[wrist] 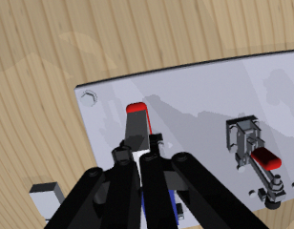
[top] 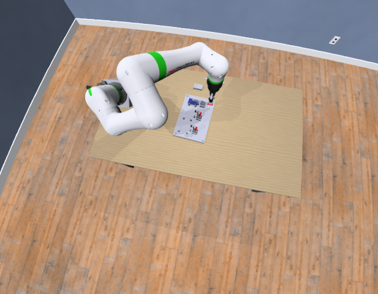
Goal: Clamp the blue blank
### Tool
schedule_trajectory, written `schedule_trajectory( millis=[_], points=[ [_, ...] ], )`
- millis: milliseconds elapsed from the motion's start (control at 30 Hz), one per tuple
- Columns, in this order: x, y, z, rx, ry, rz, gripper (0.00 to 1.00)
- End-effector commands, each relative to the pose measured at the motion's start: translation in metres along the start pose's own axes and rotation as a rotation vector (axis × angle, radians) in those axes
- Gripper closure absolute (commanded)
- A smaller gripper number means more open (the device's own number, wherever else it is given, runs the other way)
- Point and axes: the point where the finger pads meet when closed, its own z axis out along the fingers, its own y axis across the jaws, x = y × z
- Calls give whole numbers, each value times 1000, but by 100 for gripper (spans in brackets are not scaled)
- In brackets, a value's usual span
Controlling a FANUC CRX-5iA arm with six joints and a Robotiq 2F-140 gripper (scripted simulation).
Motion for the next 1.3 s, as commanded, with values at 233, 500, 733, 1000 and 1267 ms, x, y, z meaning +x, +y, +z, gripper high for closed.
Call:
schedule_trajectory(
  millis=[233,500,733,1000,1267],
  points=[
    [0,0,2,0,0,0,100],
    [0,0,2,0,0,0,100],
    [0,0,3,0,0,0,100],
    [0,0,4,0,0,0,100],
    [0,0,5,0,0,0,100]
  ],
)
